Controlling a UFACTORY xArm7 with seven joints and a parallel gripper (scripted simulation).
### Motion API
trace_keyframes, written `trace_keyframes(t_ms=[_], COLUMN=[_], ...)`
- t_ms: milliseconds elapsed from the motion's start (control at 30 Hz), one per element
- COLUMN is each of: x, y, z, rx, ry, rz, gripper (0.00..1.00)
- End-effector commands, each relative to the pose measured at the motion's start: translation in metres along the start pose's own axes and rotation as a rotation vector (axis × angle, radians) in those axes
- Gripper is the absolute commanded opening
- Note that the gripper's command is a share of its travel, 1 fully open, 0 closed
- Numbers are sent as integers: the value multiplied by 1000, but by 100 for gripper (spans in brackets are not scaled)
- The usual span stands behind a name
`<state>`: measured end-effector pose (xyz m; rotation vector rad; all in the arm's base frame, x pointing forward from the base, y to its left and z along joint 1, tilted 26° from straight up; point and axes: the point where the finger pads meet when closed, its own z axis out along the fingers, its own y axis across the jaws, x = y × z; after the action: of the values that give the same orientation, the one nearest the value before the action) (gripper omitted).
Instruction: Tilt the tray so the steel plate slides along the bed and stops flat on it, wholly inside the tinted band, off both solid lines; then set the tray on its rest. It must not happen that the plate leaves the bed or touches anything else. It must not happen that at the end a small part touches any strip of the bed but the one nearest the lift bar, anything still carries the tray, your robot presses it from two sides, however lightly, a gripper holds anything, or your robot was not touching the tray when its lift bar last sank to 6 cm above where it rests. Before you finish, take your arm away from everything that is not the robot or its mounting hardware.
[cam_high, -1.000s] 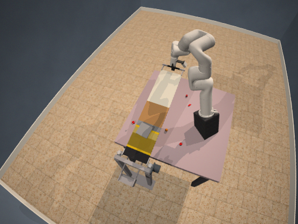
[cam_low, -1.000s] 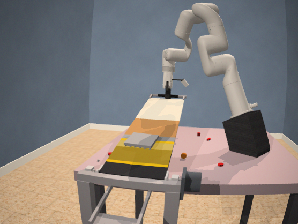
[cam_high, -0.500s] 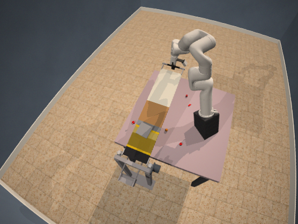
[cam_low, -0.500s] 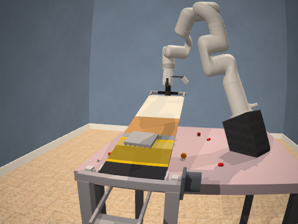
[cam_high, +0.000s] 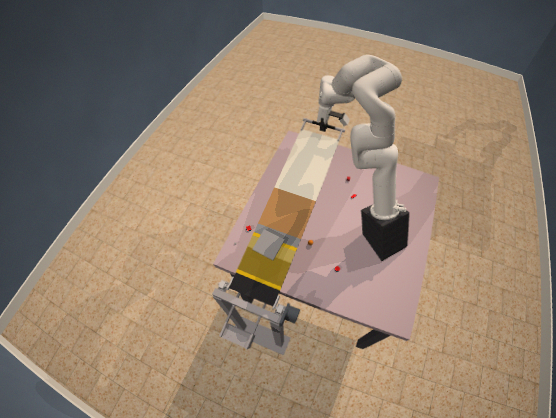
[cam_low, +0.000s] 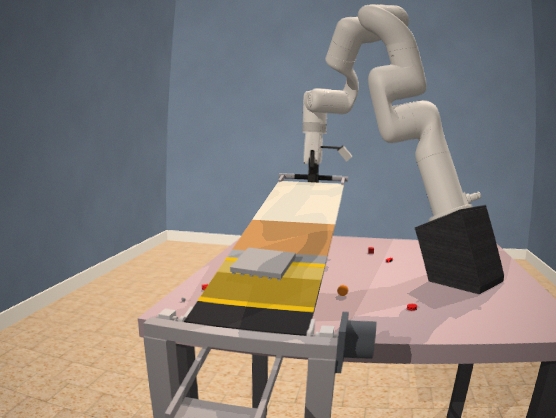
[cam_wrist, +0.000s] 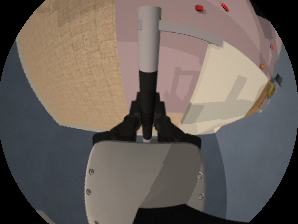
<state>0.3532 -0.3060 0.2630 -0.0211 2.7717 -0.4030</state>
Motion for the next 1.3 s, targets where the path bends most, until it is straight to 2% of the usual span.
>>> trace_keyframes(t_ms=[0,433,500,600,633,667,767,800,833,1267], x=[-1,-1,-1,-1,-1,-1,-1,-1,-1,-1], y=[-2,-3,2,14,15,14,2,-1,-2,-3], z=[6,7,-18,-68,-73,-68,-18,-4,1,8], rx=[1,1,1,1,1,1,1,1,1,1], ry=[2,2,2,2,2,2,2,2,2,2], rz=[1,1,1,1,1,1,1,1,1,1], gripper=[0,0,0,0,0,0,0,0,0,0])
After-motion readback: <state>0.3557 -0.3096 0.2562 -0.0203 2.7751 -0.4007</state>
